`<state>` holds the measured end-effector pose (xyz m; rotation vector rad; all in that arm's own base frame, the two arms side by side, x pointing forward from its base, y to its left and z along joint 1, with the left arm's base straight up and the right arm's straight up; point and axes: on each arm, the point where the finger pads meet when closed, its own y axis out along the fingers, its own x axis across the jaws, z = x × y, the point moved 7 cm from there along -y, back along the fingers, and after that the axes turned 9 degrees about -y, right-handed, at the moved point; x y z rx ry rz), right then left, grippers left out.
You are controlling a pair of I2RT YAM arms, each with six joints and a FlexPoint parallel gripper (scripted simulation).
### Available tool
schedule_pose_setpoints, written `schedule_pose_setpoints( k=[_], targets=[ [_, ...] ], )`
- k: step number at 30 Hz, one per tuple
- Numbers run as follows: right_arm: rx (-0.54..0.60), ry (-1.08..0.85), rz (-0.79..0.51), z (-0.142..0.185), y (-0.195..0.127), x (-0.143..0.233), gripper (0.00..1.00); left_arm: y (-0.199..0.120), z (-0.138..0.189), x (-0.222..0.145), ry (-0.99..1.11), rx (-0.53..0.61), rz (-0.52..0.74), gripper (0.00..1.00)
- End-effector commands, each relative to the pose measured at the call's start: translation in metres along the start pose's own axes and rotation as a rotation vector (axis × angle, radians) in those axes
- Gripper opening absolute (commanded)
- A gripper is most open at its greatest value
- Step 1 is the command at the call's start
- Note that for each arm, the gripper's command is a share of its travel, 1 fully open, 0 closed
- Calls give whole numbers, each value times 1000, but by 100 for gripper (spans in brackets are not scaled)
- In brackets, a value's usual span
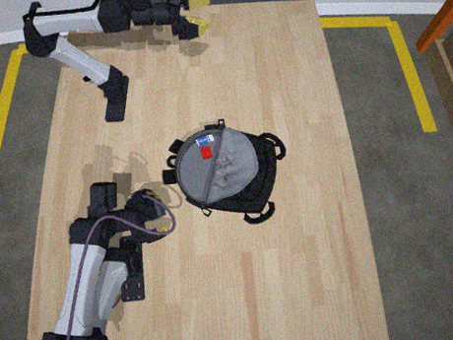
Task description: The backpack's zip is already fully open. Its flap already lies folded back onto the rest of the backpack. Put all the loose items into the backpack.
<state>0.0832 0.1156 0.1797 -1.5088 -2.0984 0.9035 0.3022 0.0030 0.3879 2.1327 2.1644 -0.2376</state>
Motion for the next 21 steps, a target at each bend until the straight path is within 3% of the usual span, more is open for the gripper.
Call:
schedule_pose_setpoints(
  k=[1, 21],
  targets=[
    [0, 3, 20, 2, -13, -9, 90, -2, -13, -2, 2, -42, 15, 90],
    [-304, 23, 144, -97, -25, -81, 90, -2, -13, -2, 2, -42, 15, 90]
  ],
)
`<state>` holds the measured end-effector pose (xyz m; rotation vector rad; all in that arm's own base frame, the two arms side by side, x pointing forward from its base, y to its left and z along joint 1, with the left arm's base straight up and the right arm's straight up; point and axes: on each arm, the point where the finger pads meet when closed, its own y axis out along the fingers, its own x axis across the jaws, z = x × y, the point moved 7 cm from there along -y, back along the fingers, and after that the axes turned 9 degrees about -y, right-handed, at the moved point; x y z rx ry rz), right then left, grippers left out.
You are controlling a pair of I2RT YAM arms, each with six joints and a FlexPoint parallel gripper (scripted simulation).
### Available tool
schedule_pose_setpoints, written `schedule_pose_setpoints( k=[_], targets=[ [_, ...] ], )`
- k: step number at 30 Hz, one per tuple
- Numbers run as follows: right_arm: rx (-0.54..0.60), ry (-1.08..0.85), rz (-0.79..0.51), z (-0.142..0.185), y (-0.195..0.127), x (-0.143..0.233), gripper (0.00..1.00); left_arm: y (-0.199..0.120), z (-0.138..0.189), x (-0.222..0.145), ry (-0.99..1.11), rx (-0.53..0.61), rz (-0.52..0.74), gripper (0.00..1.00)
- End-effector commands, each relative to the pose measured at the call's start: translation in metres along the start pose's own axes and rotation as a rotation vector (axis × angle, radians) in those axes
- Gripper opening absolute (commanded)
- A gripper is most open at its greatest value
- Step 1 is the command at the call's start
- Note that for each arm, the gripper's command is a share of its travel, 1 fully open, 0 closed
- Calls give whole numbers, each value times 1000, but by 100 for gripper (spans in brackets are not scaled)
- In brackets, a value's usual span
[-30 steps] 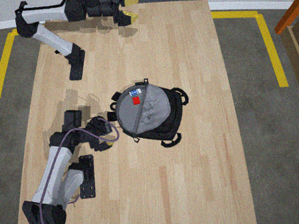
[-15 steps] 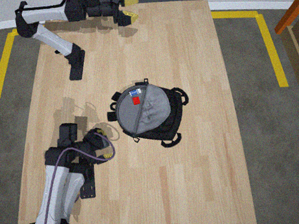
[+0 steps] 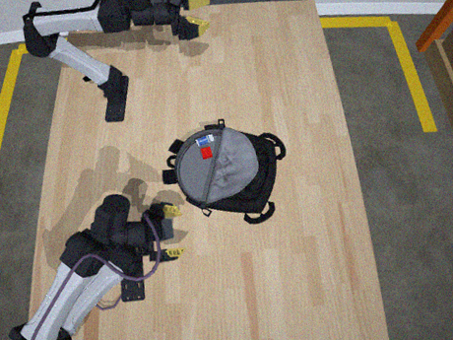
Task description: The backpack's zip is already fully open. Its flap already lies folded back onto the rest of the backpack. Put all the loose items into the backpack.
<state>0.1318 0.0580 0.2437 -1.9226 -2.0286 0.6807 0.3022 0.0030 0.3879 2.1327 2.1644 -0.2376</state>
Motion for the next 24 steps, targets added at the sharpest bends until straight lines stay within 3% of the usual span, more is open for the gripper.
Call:
schedule_pose_setpoints(
  k=[1, 24],
  targets=[
    [-100, -46, -108, -41, 10, -7, 90, -2, -13, -2, 2, -42, 15, 90],
    [-408, -5, 62, -142, 36, -71, 90, -2, -13, -2, 2, -42, 15, 90]
  ],
)
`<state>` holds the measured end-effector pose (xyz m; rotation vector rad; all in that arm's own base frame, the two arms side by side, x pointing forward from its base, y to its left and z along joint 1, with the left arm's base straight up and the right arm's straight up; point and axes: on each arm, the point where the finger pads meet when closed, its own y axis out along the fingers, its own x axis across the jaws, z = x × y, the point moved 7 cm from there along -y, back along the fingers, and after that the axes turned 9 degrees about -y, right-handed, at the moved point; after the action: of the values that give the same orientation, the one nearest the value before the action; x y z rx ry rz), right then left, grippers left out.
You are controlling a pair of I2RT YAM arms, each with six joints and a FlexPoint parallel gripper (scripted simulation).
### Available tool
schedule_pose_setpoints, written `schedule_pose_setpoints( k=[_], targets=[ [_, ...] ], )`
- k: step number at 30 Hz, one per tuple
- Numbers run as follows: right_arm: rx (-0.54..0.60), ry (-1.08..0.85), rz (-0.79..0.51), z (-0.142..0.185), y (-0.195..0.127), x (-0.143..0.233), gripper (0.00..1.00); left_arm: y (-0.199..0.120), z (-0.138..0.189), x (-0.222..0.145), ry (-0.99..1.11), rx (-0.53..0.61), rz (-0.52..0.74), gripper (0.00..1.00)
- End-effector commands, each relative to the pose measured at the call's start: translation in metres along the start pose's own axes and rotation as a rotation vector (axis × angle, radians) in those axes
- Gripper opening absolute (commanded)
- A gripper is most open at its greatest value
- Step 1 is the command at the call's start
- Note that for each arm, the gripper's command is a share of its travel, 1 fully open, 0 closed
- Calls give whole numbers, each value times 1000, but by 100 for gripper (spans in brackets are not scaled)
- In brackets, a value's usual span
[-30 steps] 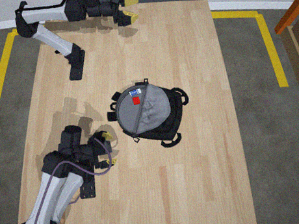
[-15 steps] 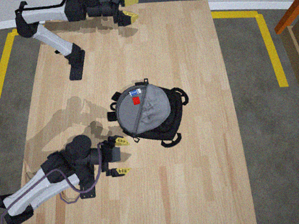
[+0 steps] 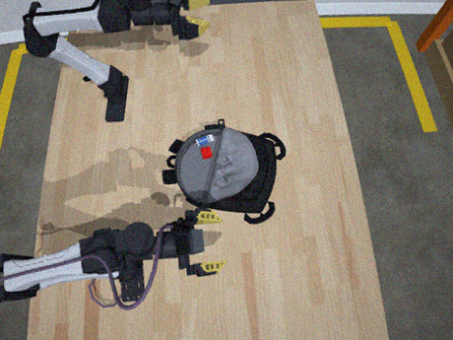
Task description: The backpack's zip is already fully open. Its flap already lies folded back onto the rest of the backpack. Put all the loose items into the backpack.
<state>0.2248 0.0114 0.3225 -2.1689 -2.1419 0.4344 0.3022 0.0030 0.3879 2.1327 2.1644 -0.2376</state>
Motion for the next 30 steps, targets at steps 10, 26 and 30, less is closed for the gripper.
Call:
schedule_pose_setpoints(
  k=[10, 26, 30],
  targets=[
    [-267, 29, 31, -77, 38, -32, 90, -2, -13, -2, 2, -42, 15, 90],
    [-294, 33, 50, -87, 44, -34, 90, -2, -13, -2, 2, -42, 15, 90],
    [-294, 33, 50, -87, 44, -34, 90, -2, -13, -2, 2, -42, 15, 90]
  ],
)
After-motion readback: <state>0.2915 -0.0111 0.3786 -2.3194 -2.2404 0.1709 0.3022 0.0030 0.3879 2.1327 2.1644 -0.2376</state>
